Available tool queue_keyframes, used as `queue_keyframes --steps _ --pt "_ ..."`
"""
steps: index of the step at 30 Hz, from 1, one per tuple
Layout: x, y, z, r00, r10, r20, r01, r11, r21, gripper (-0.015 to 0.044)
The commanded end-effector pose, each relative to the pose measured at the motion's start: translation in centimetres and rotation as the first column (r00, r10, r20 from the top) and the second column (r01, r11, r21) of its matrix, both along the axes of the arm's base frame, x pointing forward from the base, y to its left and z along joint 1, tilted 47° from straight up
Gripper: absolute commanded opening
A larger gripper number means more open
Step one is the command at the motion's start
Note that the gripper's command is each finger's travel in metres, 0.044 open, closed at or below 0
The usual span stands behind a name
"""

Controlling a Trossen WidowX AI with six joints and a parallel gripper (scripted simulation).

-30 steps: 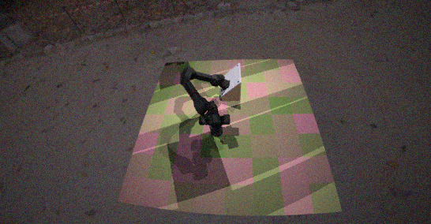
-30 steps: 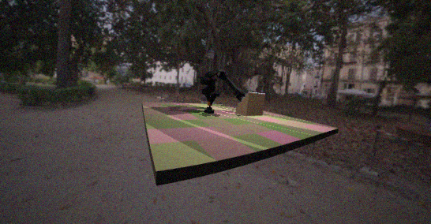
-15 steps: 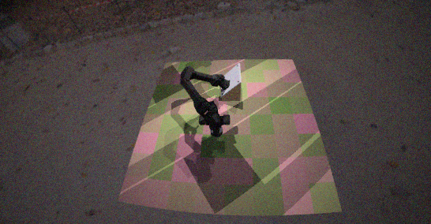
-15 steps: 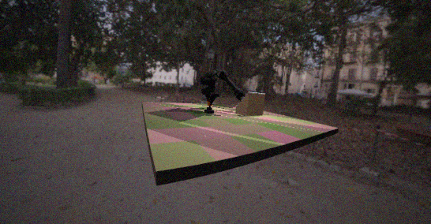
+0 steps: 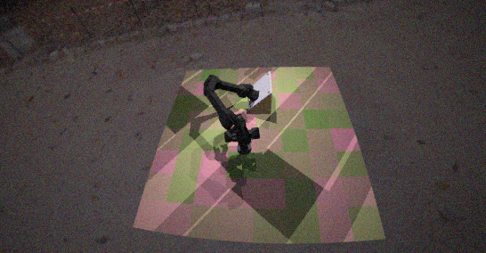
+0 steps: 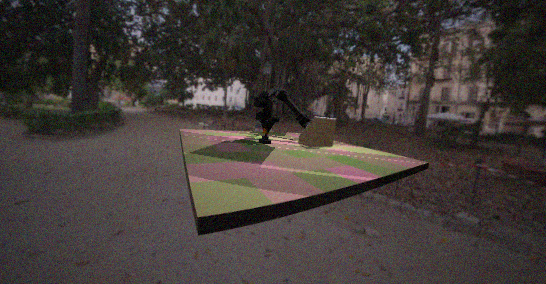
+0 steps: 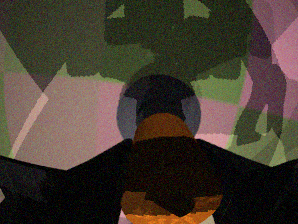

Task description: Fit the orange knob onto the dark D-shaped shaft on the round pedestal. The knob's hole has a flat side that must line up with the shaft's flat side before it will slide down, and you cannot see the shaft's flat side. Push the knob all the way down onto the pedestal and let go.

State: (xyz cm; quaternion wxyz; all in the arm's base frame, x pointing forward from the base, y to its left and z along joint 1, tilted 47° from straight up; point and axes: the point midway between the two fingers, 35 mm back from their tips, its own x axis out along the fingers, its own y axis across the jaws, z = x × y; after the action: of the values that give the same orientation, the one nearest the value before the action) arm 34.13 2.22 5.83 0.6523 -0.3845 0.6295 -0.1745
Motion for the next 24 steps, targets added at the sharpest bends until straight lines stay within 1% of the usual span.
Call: queue_keyframes --steps 1,24 --pt "0.15 0.14 0.00 0.997 0.056 -0.053 -0.056 0.998 -0.011 0.0000" --pt "0.55 -0.21 0.00 0.997 0.056 -0.053 -0.056 0.998 -0.011 0.0000"
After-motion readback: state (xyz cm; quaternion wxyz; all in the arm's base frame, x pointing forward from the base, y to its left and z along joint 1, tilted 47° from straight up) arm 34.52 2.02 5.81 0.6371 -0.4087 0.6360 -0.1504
